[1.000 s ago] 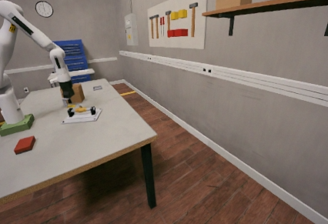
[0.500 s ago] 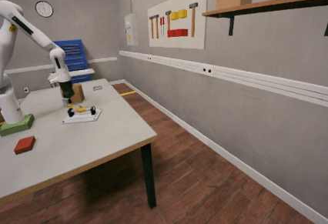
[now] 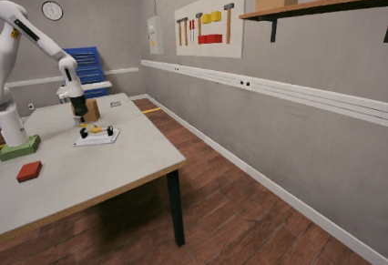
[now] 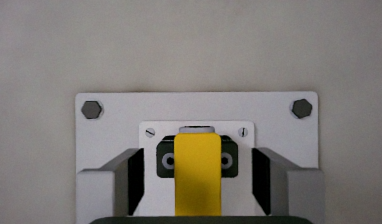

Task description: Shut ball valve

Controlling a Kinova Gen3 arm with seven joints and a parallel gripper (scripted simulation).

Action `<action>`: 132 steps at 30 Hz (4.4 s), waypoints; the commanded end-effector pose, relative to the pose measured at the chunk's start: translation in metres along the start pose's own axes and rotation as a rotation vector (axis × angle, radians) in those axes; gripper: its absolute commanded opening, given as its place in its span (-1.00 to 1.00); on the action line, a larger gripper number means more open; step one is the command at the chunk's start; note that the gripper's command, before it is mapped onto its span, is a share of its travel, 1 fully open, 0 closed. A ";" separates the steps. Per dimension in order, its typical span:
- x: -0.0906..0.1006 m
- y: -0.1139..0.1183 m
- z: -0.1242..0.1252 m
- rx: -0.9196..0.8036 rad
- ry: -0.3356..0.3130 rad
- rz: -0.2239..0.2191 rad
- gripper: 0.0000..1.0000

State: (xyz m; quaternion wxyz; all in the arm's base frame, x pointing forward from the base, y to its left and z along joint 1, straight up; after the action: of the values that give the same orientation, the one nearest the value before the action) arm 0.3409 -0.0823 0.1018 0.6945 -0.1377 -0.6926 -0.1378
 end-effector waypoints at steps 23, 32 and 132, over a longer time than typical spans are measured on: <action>-0.009 0.000 0.000 0.000 -0.001 0.000 1.00; -0.014 0.000 0.000 0.000 -0.001 0.000 1.00; -0.021 0.000 0.000 0.000 -0.001 0.000 -1.00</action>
State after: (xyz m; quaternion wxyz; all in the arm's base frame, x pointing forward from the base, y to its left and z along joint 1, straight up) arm 0.3407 -0.0822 0.0806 0.6946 -0.1377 -0.6925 -0.1378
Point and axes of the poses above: the point where the finger pads meet when closed, its own x axis back along the fingers, its own y axis across the jaws, z = x × y, the point moved 3 cm from there along x, back along the fingers, and after that the axes turned 1 degree about x, right-handed, at the moved point
